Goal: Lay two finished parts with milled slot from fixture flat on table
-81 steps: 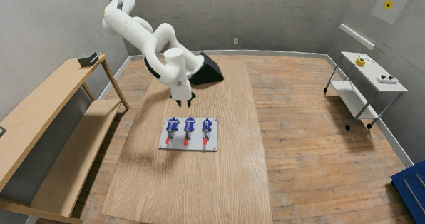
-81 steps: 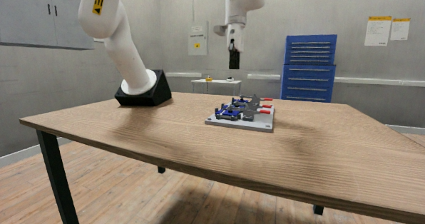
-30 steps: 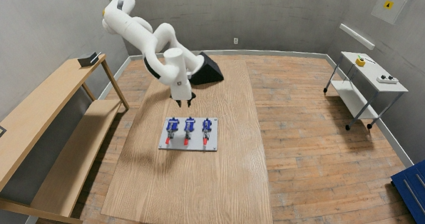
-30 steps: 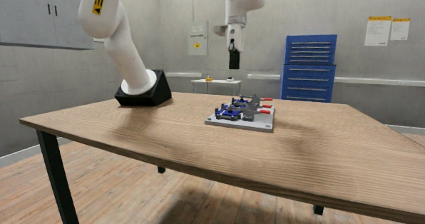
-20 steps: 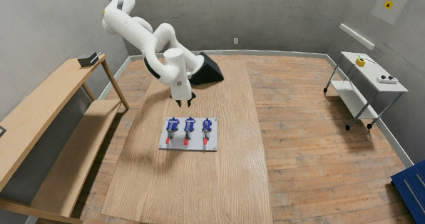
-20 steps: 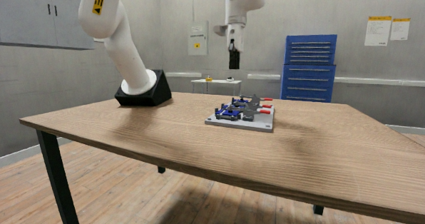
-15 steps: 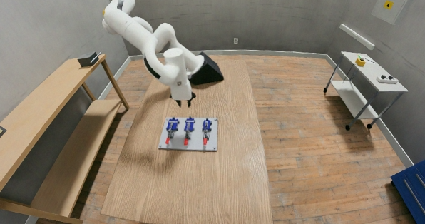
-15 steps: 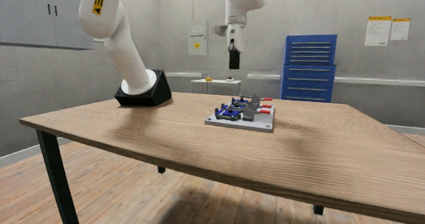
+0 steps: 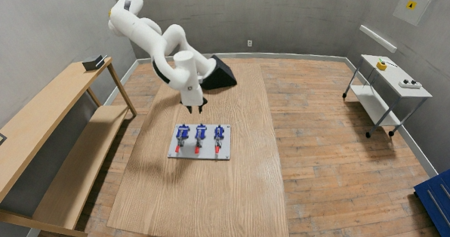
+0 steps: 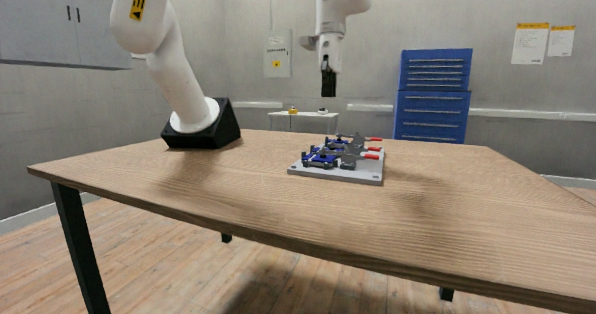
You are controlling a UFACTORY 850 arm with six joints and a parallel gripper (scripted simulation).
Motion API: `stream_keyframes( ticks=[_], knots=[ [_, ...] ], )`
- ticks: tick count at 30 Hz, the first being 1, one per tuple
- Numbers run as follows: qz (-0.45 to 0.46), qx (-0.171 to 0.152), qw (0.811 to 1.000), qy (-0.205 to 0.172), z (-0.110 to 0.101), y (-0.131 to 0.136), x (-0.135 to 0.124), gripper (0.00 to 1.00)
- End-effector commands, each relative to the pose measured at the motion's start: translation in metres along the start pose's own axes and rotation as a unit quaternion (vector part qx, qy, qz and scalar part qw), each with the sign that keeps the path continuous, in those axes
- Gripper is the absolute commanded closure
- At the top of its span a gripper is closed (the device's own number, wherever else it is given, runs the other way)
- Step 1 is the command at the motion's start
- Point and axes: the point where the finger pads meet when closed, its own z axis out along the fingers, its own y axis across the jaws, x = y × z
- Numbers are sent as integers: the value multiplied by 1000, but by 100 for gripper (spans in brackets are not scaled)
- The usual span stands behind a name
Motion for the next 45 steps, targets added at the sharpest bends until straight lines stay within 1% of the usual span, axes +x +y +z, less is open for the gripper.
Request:
stream_keyframes(
  ticks=[1, 24, 28, 35, 38, 45],
  knots=[
    [0, 0, 1000, -1, -1, 0, -1, 52],
    [0, 0, 1000, -1, 1, 0, -1, 52],
    [0, 0, 1000, -1, 13, 0, -1, 52],
    [0, 0, 1000, -1, 43, 0, -1, 52],
    [0, 0, 1000, -1, 53, 0, -1, 52],
    [0, 0, 1000, -1, 59, 0, -1, 52]
  ],
)
